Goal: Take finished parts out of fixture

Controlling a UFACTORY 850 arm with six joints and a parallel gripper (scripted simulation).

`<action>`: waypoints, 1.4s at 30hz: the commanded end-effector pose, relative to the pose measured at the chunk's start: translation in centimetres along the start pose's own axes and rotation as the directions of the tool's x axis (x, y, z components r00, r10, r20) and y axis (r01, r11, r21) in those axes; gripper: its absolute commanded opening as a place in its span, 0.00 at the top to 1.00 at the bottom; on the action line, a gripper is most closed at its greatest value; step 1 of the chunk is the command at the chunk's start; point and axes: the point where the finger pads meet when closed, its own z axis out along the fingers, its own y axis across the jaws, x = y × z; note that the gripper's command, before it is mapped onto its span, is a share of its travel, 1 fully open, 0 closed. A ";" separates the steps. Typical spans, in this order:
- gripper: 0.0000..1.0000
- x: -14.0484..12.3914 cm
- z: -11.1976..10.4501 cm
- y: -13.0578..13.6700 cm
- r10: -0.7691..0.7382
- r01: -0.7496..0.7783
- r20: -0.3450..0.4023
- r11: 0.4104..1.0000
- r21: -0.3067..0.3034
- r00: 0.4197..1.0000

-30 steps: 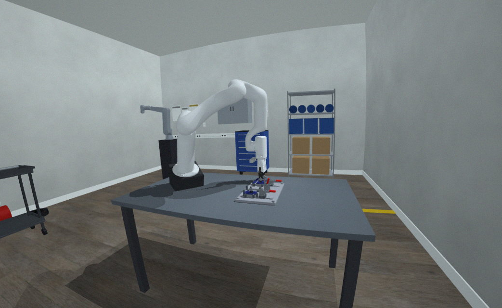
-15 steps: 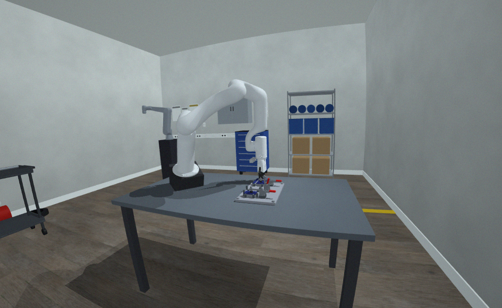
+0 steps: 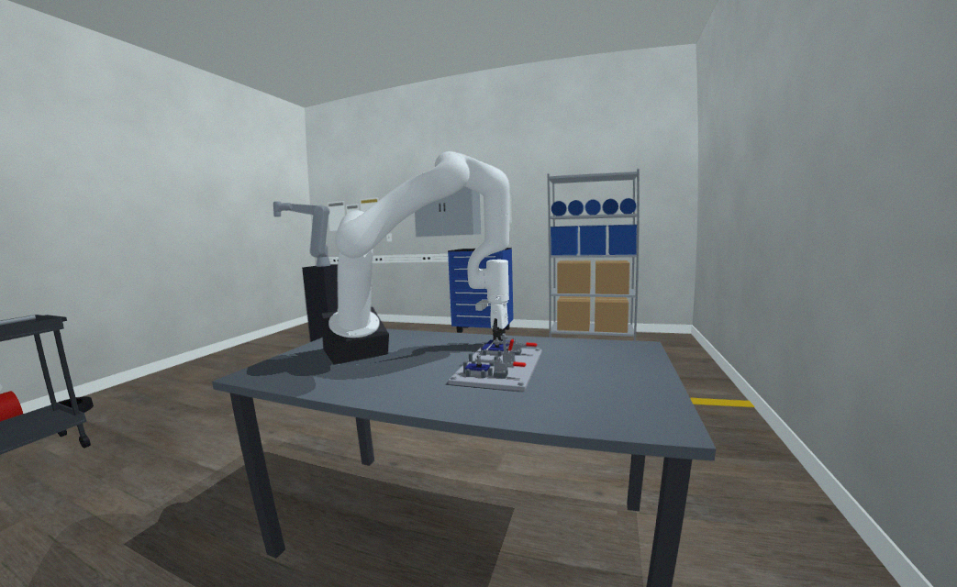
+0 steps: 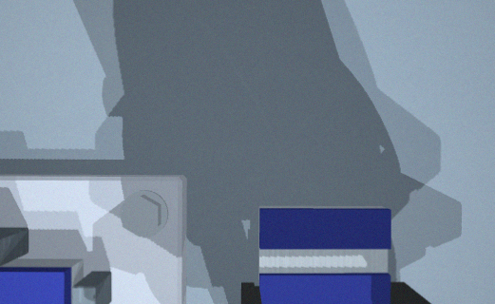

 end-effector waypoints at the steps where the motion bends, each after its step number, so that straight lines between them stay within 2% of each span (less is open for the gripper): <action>1: 1.00 -0.1 0.0 0.0 0.000 0.000 0.001 1.000 -0.001 1.000; 42: 1.00 -0.1 0.6 0.0 0.000 0.000 0.001 1.000 -0.001 1.000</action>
